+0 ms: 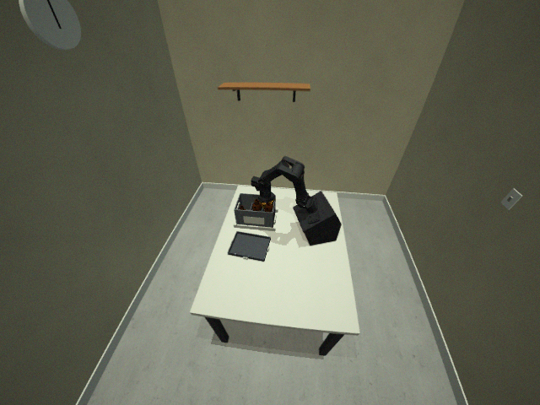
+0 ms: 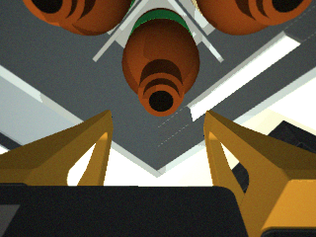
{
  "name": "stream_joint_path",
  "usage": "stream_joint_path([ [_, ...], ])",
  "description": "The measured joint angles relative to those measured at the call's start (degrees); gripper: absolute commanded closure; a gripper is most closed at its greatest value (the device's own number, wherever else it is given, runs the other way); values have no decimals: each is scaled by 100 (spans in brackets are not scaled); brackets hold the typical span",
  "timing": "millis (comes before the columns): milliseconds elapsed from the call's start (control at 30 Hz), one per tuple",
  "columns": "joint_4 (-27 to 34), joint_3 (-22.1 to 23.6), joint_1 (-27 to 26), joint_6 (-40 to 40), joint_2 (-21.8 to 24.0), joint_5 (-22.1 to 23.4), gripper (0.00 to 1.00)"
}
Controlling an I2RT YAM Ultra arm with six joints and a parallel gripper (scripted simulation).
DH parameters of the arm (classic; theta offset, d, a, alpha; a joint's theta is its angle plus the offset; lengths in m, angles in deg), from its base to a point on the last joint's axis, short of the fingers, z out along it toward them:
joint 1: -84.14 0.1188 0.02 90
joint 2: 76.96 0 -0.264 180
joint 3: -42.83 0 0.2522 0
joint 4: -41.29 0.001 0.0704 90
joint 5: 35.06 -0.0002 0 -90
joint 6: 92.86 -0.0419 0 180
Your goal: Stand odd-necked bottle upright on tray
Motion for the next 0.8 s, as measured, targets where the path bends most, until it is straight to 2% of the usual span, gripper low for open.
stream_joint_path([
  [800, -33, 46, -22, 20, -20, 0, 39],
])
